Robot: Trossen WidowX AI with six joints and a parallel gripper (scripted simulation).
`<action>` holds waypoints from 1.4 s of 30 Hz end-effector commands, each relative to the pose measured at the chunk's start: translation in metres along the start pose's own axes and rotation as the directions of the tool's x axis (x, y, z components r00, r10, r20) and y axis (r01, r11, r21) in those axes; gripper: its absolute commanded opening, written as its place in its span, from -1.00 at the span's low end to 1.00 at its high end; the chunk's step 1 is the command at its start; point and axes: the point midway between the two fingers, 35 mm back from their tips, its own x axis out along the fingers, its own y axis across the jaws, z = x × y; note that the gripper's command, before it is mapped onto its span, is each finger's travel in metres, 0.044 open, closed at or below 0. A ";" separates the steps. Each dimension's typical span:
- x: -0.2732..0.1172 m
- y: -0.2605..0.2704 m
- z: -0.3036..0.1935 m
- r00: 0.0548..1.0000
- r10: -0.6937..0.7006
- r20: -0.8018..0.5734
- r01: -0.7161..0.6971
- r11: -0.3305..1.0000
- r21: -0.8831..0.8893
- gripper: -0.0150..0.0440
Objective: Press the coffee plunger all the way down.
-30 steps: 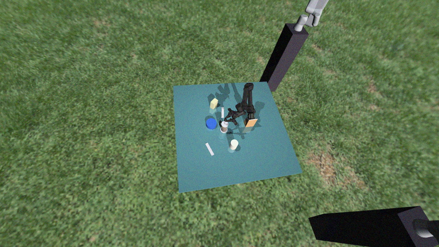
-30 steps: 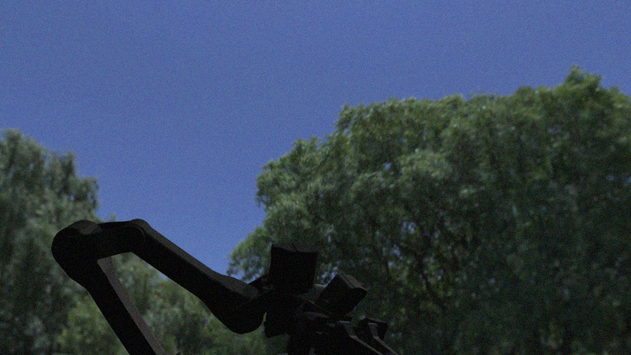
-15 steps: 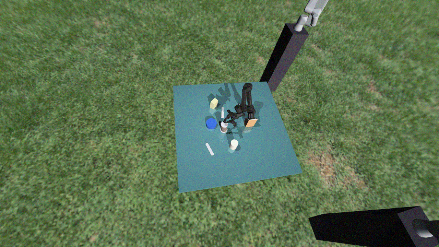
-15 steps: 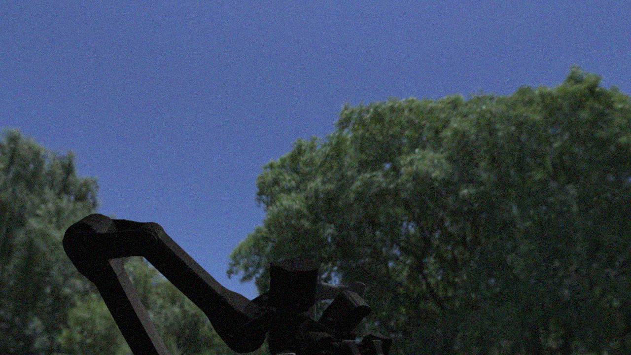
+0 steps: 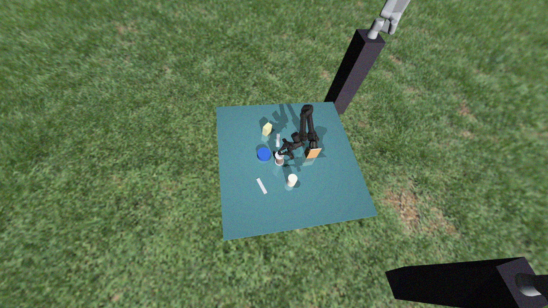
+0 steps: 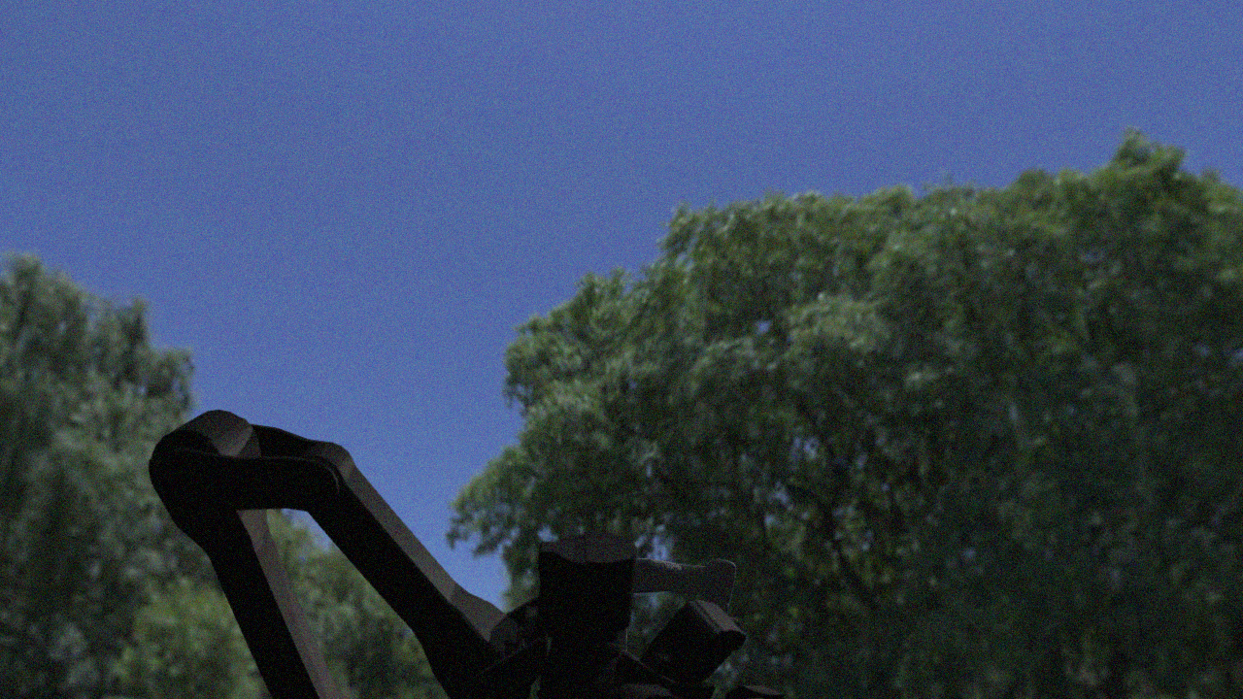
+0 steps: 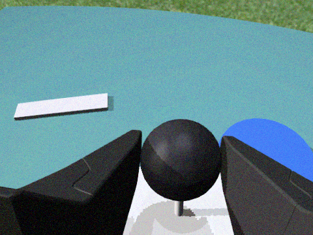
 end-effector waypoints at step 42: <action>0.009 0.003 -0.005 1.000 -0.007 -0.031 0.006 1.000 -0.020 -0.05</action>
